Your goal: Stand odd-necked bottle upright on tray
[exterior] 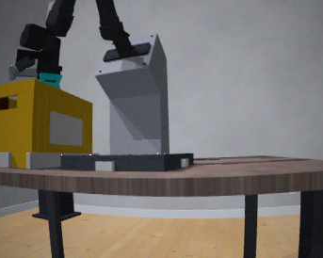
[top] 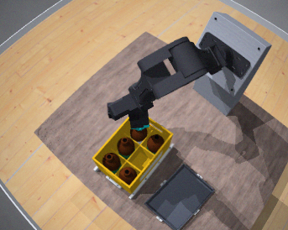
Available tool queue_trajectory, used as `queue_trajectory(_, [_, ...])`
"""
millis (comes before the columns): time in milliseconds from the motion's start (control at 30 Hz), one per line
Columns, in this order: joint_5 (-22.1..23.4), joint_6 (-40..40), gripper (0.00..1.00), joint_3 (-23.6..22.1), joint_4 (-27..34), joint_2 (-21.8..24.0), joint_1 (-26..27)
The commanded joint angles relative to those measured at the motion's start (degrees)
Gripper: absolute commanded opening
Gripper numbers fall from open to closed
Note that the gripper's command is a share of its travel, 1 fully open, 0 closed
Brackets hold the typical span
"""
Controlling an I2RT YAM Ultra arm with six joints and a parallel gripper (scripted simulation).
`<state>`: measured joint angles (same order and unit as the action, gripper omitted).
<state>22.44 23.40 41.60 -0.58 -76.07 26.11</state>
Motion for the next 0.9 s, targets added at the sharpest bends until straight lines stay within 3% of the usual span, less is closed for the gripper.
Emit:
queue_trajectory(0, [-0.2, 0.3, 0.61, 1.8, 0.5, 0.2, 0.3])
queue_trajectory(867, [-0.1, 0.3, 0.61, 2.3, 0.9, 0.3, 0.5])
